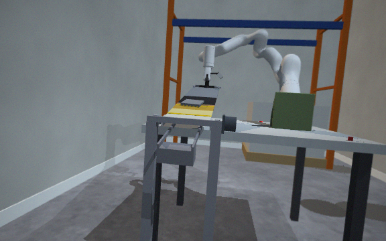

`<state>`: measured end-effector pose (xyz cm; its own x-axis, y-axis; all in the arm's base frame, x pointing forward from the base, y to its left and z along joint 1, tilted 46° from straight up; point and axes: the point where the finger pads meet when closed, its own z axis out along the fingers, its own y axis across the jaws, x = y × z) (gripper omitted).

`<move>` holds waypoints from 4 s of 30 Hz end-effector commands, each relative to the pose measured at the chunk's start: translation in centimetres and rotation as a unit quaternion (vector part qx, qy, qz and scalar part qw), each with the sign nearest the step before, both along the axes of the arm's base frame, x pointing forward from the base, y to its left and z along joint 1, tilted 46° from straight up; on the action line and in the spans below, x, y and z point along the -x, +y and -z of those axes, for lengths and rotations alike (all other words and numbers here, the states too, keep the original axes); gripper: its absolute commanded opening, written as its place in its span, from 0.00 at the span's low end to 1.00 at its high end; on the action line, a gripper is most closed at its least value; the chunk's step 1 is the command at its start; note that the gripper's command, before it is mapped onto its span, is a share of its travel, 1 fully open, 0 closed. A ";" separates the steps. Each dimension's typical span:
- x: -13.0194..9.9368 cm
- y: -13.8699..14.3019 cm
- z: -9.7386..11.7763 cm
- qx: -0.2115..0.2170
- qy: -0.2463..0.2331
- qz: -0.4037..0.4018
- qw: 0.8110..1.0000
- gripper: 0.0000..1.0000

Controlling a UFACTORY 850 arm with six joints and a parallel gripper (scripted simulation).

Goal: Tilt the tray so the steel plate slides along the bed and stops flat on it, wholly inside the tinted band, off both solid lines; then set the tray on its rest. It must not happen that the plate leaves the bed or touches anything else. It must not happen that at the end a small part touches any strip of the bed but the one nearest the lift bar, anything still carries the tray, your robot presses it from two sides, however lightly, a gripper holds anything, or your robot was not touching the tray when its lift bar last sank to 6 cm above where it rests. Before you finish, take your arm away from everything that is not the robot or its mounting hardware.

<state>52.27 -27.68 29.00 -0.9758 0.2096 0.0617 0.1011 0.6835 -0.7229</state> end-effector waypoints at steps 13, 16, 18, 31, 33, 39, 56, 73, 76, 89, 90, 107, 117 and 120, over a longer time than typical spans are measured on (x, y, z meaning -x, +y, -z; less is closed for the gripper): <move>-0.3 1.2 -0.7 0.000 0.000 0.001 1.000 0.00; 0.0 0.0 0.0 0.000 0.000 0.001 1.000 0.00; 0.8 -3.2 2.0 0.000 0.000 0.001 1.000 0.00; -0.4 1.5 -0.9 0.000 0.000 0.001 1.000 0.00; 0.0 -0.1 0.0 0.000 0.000 0.001 1.000 0.00; 1.2 -4.8 3.1 0.000 0.000 0.001 1.000 0.00; 1.2 -4.9 3.1 0.000 0.000 0.001 1.000 0.00; 1.2 -4.9 3.1 0.000 0.000 0.001 1.000 0.00; 1.2 -4.9 3.1 0.000 0.000 0.001 1.000 0.00; 1.2 -4.9 3.1 0.000 0.000 0.001 1.000 0.00; 1.2 -4.9 3.1 0.000 0.000 0.001 1.000 0.00; 1.2 -4.9 3.1 0.000 0.000 0.001 1.000 0.00; -0.3 1.0 -0.6 0.000 0.000 0.001 1.000 0.00; 0.8 -3.3 2.1 0.000 0.000 0.001 1.000 0.00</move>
